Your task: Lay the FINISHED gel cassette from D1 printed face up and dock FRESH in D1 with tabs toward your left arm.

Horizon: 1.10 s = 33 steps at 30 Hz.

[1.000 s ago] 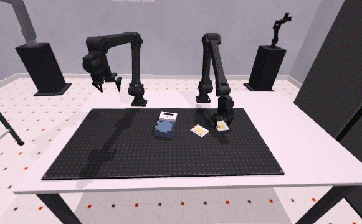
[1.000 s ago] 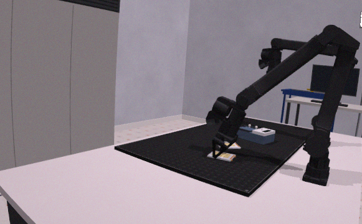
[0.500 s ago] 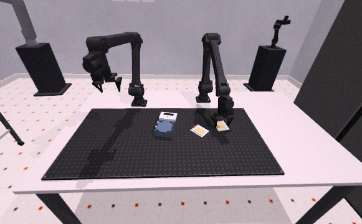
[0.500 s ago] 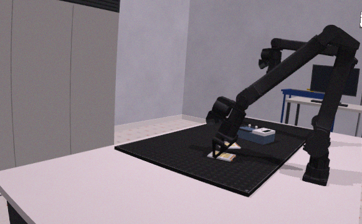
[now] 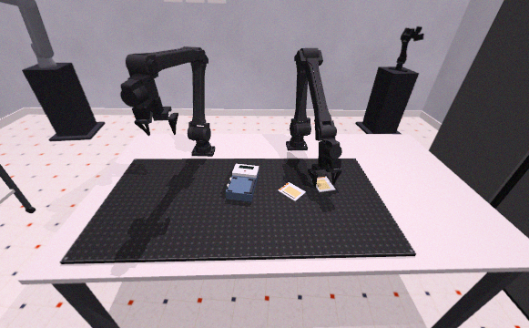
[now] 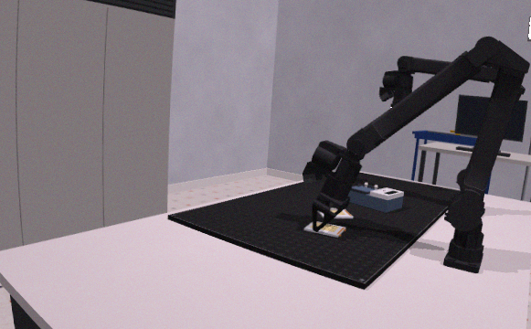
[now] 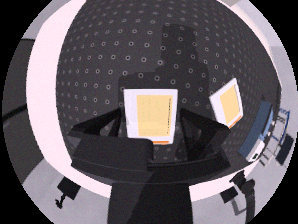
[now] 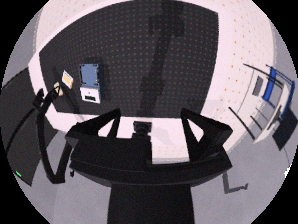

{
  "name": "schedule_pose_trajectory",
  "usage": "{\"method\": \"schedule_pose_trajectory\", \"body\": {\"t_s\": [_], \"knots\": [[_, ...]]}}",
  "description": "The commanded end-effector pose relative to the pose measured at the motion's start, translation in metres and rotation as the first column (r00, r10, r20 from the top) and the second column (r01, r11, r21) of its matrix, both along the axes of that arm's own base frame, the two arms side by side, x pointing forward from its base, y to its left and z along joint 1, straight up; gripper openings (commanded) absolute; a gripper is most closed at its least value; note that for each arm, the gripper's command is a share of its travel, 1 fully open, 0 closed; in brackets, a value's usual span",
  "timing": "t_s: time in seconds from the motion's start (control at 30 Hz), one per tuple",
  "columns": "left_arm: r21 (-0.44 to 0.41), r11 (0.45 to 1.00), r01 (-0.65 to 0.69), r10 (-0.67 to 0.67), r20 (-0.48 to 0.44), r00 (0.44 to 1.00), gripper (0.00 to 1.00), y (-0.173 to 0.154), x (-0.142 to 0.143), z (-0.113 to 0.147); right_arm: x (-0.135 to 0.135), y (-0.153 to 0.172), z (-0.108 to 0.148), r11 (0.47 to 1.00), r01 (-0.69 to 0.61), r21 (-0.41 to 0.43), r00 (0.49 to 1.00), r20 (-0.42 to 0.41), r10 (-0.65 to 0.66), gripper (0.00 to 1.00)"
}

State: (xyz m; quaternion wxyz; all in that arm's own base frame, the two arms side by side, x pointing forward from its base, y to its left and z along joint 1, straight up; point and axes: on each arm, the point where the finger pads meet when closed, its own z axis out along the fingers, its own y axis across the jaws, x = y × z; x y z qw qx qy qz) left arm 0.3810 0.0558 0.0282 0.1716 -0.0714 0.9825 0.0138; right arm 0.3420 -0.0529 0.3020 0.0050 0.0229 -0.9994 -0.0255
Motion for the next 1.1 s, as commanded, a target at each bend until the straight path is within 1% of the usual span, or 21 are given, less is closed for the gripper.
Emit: {"method": "schedule_pose_trajectory", "body": {"t_s": [0.0, 1.07], "knots": [[0.002, 1.000, 0.000, 0.000, 0.012, 1.000, 0.98, 0.0003, 0.0022, 0.0077, 0.0139, -0.0017, 0.0233, 1.000, -0.013, -0.005, 0.999, 0.042, 0.013, 1.00], [0.002, 1.000, 0.000, 0.000, 0.016, 1.000, 0.98, 0.0001, 0.0013, 0.0159, 0.0139, -0.0017, 0.0233, 1.000, -0.013, -0.005, 0.999, 0.042, 0.013, 1.00]]}}
